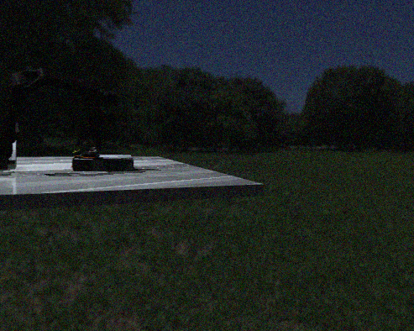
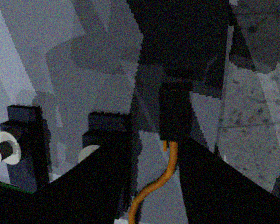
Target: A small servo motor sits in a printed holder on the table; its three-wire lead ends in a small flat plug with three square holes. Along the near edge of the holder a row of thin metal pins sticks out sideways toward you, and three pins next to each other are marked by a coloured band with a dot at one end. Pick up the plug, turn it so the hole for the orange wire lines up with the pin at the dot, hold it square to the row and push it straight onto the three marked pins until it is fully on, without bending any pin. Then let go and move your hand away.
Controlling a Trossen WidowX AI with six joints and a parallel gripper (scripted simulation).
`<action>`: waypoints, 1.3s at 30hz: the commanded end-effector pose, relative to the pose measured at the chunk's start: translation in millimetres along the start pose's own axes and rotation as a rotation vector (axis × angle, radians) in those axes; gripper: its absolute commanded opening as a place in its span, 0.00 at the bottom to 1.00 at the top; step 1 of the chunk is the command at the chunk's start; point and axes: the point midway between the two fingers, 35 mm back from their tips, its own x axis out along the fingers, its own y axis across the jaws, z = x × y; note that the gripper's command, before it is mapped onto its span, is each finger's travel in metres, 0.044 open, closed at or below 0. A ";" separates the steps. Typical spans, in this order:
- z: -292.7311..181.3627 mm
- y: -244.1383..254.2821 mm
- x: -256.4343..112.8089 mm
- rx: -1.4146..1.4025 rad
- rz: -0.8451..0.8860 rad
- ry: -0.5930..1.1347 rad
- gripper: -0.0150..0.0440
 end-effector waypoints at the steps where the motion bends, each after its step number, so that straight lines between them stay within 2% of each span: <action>1: -3.0 -1.1 7.1 -0.077 -0.101 0.082 0.45; 7: -4.2 -3.3 11.3 -0.162 -0.197 0.151 0.45; 35: -9.4 -11.9 49.7 -0.162 -0.199 0.150 0.45; 38: -9.4 -11.9 49.7 -0.162 -0.199 0.150 0.32; 39: -9.4 -11.9 49.7 -0.162 -0.199 0.150 0.30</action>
